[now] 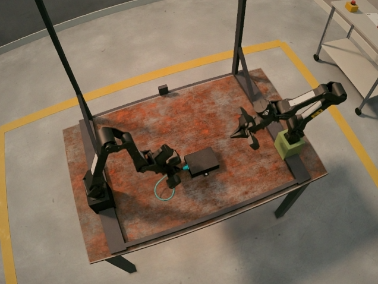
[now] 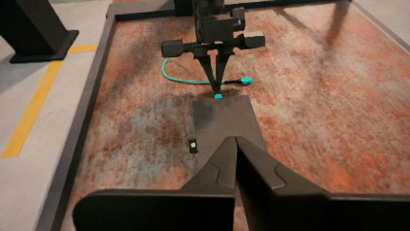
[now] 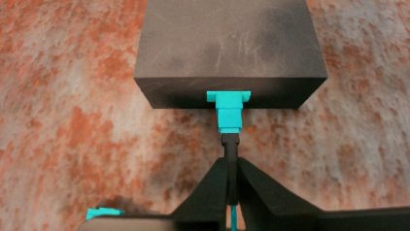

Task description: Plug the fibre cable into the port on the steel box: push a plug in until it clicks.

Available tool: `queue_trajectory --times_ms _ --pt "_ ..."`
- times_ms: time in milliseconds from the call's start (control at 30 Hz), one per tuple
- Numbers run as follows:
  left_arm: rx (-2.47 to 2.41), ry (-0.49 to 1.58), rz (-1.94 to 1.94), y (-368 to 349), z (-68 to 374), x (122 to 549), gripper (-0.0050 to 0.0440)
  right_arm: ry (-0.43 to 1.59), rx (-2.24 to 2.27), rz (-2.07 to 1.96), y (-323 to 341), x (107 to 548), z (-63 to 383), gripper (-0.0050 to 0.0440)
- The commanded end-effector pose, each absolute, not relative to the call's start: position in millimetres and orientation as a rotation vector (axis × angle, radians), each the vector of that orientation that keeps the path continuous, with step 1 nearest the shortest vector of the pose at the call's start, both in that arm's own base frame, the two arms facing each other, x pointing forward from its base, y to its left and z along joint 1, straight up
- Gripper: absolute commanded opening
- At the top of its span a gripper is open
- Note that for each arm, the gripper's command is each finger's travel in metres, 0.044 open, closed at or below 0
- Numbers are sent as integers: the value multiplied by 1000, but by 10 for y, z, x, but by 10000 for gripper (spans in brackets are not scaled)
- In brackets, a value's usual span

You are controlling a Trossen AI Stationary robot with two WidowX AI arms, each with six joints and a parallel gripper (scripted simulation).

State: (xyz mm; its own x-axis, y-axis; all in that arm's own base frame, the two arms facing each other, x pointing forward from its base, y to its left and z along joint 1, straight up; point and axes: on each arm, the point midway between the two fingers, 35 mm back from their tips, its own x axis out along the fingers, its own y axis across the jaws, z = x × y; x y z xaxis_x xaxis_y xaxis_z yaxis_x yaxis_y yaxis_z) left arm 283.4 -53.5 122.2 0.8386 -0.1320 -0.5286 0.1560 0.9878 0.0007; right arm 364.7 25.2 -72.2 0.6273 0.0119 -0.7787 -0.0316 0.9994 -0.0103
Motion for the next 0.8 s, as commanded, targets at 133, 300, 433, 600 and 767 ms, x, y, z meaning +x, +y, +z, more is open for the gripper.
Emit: queue_trajectory --times_ms 133,300,433,600,767 --pt "41 541 -149 -531 1275 2850 -50 735 -15 22 256 4134 -228 -50" --pt "41 541 -149 -531 1275 2850 -50 745 -16 22 255 4123 -321 -50" --pt "41 541 -149 -531 1275 2850 -50 765 -17 21 251 4078 -487 -50" --pt "41 541 -149 -531 1275 2850 -50 765 -17 21 249 4058 -722 -50" --pt "41 541 -149 -531 1275 2850 -50 765 -17 21 249 4058 -722 -50"
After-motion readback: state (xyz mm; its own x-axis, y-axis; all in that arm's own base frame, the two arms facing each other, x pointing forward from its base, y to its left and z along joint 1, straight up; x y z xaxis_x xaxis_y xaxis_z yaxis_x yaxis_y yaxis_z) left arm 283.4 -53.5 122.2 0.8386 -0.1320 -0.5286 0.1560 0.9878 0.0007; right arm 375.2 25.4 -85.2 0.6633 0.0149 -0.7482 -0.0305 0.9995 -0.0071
